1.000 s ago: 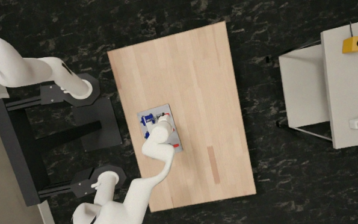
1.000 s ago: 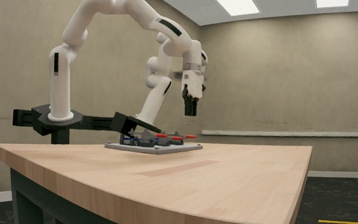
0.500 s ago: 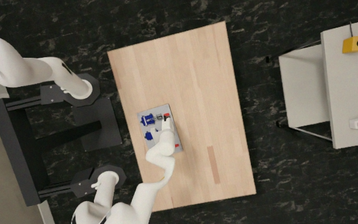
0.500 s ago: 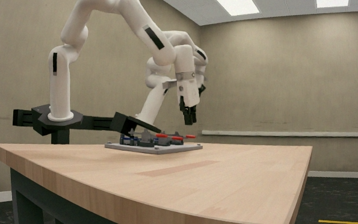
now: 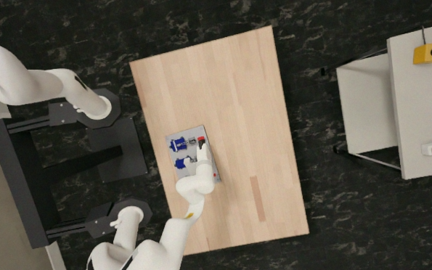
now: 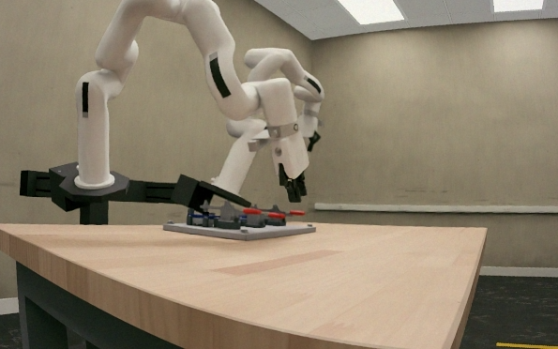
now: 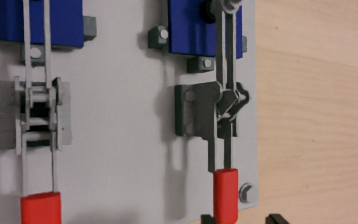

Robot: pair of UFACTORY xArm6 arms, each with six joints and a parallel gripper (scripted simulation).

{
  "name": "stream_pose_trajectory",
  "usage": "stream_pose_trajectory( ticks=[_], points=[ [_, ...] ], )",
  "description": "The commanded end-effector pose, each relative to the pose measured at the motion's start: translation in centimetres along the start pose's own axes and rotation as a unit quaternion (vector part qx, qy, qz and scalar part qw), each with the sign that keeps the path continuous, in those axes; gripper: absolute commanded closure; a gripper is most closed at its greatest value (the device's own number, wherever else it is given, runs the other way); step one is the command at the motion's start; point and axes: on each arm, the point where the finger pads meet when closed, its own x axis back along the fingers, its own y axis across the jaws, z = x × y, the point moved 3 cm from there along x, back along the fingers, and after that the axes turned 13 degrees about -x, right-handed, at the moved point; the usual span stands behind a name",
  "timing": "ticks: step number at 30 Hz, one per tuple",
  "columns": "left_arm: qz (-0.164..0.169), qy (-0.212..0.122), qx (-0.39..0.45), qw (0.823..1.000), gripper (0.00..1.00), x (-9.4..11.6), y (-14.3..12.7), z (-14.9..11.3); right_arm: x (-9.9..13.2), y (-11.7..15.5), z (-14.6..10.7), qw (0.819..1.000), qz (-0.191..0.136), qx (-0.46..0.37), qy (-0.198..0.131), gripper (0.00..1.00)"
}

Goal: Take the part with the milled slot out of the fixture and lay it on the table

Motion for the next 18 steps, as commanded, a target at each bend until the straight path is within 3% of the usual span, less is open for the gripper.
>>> stream_pose_trajectory(
  ticks=[1,18],
  points=[
    [0.0,0.002,0.0,1.0,0.0,0.14,-0.03,0.07,0.08,0.06,-0.13,1.0,-0.012,0.002,0.006,0.7],
    [0.0,0.002,0.0,1.0,0.0,0.14,-0.03,0.07,-0.29,0.06,-0.14,1.0,-0.013,0.003,0.009,0.7]
  ],
)
